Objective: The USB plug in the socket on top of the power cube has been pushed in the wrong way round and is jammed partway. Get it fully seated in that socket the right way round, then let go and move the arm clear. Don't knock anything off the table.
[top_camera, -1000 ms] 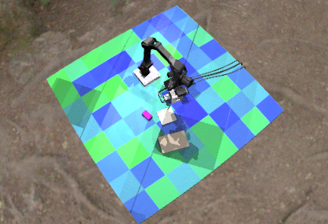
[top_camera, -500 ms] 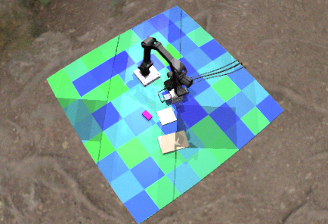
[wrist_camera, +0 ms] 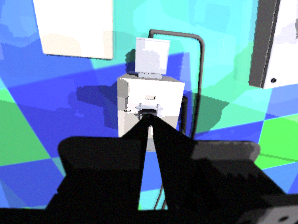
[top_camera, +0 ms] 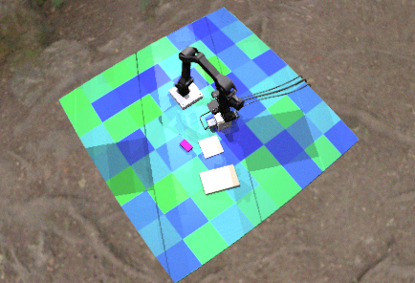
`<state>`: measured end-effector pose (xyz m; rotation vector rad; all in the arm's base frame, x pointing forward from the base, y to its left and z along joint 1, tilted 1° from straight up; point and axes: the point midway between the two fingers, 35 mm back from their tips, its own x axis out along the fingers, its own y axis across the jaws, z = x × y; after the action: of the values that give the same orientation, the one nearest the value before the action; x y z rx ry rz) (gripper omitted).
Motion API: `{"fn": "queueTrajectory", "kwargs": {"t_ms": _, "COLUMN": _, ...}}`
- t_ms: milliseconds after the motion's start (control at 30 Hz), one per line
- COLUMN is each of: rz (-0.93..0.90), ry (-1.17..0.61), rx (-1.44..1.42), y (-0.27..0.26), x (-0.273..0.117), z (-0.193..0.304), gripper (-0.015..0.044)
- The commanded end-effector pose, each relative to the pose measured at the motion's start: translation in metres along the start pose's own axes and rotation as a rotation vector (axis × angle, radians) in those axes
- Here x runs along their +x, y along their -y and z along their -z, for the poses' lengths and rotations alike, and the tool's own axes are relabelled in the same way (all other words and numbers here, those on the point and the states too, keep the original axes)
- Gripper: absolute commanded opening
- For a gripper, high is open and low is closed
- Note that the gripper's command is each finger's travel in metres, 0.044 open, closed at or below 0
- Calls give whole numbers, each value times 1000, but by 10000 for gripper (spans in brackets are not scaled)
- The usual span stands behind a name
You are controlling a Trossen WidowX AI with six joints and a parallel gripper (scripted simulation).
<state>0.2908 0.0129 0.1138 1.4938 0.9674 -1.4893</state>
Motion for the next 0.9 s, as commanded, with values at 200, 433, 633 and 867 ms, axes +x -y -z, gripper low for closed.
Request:
{"fn": "queueTrajectory", "kwargs": {"t_ms": 200, "rz": 1, "ry": 3, "rx": 5, "y": 0, "x": 2, "z": 0, "gripper": 0}}
{"fn": "queueTrajectory", "kwargs": {"t_ms": 433, "rz": 1, "ry": 3, "rx": 5, "y": 0, "x": 2, "z": 0, "gripper": 0}}
{"fn": "queueTrajectory", "kwargs": {"t_ms": 633, "rz": 1, "ry": 3, "rx": 5, "y": 0, "x": 2, "z": 0, "gripper": 0}}
{"fn": "queueTrajectory", "kwargs": {"t_ms": 867, "rz": 0, "ry": 0, "rx": 0, "y": 0, "x": 0, "z": 0, "gripper": 95}}
